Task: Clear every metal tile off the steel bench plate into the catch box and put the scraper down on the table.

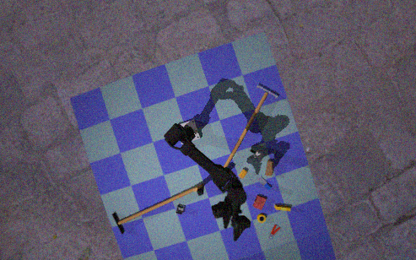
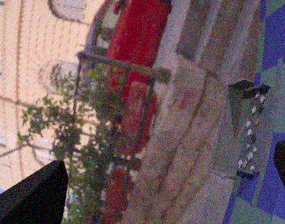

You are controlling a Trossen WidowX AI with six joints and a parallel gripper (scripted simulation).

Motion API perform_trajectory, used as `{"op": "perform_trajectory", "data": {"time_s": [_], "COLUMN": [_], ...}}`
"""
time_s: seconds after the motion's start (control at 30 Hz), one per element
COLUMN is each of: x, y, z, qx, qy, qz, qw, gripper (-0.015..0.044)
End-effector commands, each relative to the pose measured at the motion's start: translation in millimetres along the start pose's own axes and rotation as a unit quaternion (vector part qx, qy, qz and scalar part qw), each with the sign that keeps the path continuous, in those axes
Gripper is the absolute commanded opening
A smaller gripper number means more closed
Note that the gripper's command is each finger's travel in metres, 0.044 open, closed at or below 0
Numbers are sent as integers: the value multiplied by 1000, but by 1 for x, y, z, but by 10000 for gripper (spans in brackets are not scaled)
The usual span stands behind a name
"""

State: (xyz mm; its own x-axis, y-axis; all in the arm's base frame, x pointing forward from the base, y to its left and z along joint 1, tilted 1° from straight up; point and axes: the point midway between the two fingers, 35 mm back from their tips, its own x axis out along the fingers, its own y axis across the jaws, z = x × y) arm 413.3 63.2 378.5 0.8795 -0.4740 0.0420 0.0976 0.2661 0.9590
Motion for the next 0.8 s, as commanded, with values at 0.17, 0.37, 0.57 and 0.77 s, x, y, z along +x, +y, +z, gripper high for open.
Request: {"op": "perform_trajectory", "data": {"time_s": [0.17,0.37,0.57,0.77], "x": [-2,-4,6,16], "y": [29,42,39,34], "z": [14,21,39,64], "qx": [3,3,-28,-69], "qy": [1,1,-8,-19], "qz": [2,2,-5,-17], "qw": [1000,1000,1000,997], "gripper": [440,440,440,440]}}
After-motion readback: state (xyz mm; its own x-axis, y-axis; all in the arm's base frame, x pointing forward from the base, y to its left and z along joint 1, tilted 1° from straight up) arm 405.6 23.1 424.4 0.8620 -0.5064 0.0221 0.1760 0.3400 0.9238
